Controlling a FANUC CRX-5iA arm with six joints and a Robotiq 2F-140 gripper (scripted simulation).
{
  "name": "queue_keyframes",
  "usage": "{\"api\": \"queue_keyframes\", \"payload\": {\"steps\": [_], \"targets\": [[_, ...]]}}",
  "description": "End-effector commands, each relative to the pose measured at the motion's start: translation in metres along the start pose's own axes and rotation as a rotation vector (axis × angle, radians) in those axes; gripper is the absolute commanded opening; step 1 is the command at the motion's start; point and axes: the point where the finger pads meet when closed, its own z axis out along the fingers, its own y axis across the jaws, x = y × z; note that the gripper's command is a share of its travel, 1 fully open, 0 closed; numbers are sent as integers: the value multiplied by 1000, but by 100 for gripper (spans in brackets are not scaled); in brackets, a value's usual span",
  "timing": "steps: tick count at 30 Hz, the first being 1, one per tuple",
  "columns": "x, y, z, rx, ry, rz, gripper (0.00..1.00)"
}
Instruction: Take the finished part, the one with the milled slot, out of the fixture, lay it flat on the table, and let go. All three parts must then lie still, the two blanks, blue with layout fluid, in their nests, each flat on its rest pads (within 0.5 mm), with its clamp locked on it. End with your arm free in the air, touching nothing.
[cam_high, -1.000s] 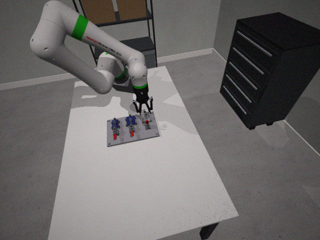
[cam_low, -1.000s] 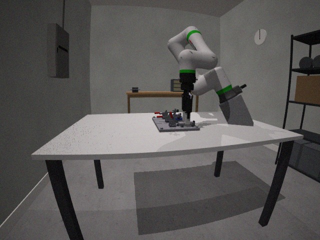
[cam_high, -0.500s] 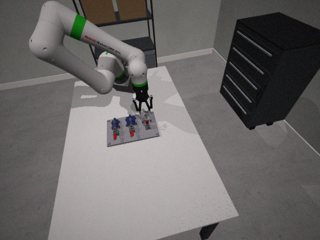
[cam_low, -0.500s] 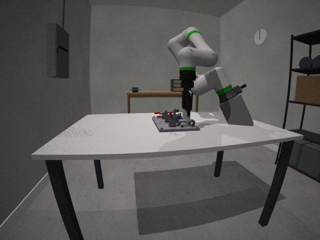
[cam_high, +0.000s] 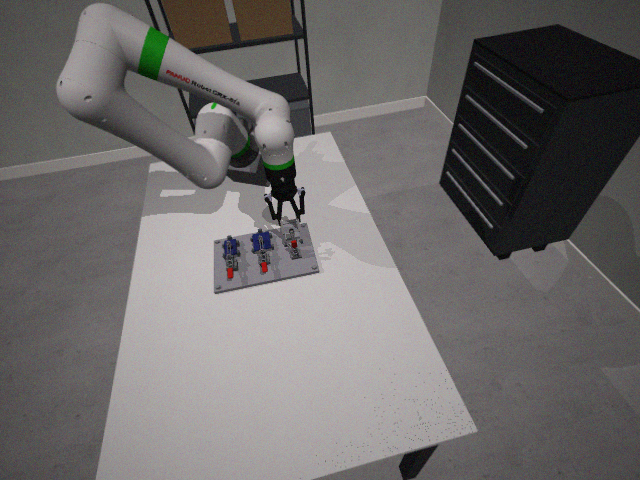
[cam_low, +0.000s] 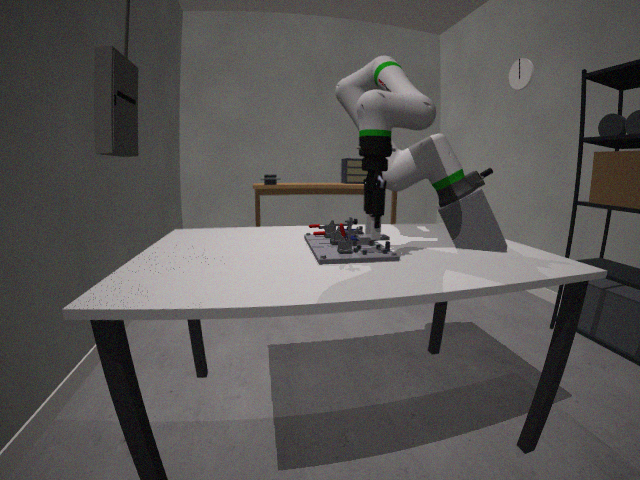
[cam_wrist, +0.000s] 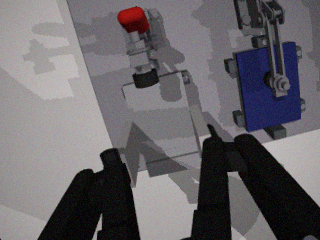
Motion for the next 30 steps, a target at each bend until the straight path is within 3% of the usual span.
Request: {"api": "queue_keyframes", "payload": {"steps": [1, 21, 30], "targets": [[0, 0, -1, 0, 0, 0, 0], [0, 0, -5, 0, 0, 0, 0], [-3, 0, -17, 0, 0, 0, 0]]}}
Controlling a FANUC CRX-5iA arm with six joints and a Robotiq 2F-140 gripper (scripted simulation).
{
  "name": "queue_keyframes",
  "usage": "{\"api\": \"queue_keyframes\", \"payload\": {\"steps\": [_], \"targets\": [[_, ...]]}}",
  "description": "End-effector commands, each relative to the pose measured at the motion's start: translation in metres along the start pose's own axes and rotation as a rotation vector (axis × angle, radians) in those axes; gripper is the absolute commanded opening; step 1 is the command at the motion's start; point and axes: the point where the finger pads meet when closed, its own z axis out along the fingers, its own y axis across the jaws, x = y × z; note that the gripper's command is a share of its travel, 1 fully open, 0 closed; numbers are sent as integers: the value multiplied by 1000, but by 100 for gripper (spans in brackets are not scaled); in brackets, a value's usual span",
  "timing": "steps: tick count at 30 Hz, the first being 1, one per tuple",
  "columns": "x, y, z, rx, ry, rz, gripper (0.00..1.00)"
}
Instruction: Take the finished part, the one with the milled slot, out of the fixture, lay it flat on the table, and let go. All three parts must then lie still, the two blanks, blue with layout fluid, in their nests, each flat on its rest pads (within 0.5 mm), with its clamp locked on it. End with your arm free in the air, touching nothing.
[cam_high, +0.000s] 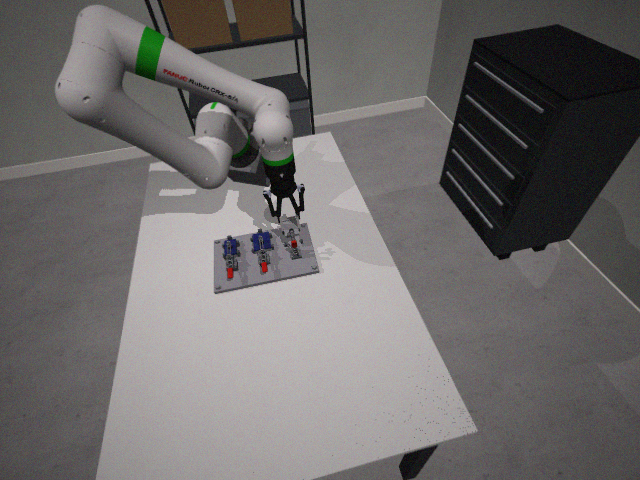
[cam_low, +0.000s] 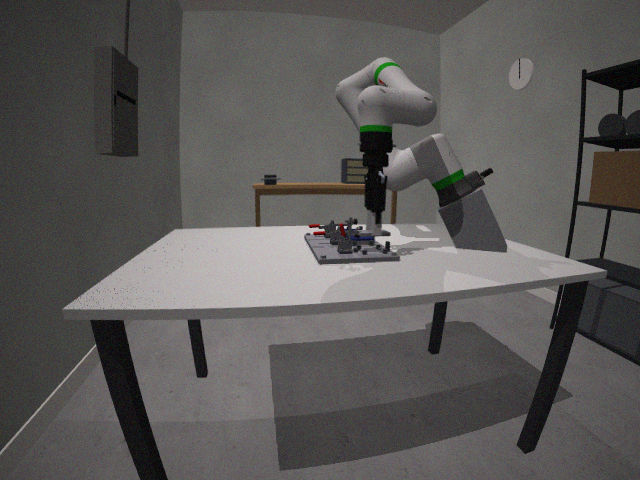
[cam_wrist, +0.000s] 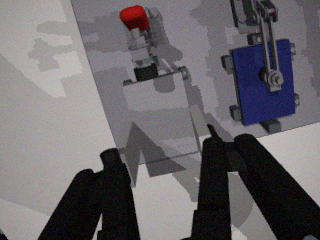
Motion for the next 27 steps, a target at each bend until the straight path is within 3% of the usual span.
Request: {"api": "queue_keyframes", "payload": {"steps": [1, 14, 27], "targets": [[-1, 0, -6, 0, 0, 0, 0], [-6, 0, -24, 0, 0, 0, 0], [-6, 0, -25, 0, 0, 0, 0]]}}
